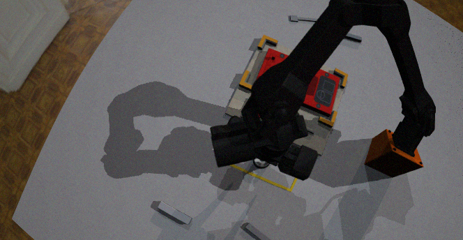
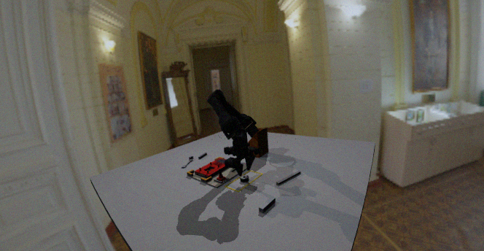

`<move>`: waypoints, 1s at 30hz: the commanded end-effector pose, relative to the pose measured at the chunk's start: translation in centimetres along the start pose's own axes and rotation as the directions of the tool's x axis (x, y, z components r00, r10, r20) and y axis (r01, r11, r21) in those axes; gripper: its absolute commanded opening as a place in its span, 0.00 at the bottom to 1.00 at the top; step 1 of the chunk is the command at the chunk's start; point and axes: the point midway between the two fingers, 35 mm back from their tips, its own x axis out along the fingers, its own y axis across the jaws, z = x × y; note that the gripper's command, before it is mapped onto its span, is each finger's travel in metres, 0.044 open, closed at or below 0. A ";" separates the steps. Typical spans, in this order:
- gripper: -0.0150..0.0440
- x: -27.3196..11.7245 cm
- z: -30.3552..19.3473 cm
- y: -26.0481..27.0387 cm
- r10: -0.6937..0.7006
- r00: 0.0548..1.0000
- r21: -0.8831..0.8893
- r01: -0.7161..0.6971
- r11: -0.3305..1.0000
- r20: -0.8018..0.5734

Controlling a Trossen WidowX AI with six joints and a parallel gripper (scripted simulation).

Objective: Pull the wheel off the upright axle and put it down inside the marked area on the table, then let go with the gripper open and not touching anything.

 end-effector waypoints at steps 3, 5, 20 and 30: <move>0.76 -3.4 -0.1 0.4 0.022 1.000 0.011 -0.022 1.000 -0.014; 0.81 -2.8 -0.2 0.2 0.029 1.000 0.001 -0.029 1.000 -0.011; 1.00 -7.7 3.3 -8.1 0.018 1.000 0.007 -0.018 1.000 -0.014; 1.00 -7.7 3.3 -8.1 0.018 1.000 0.007 -0.018 1.000 -0.014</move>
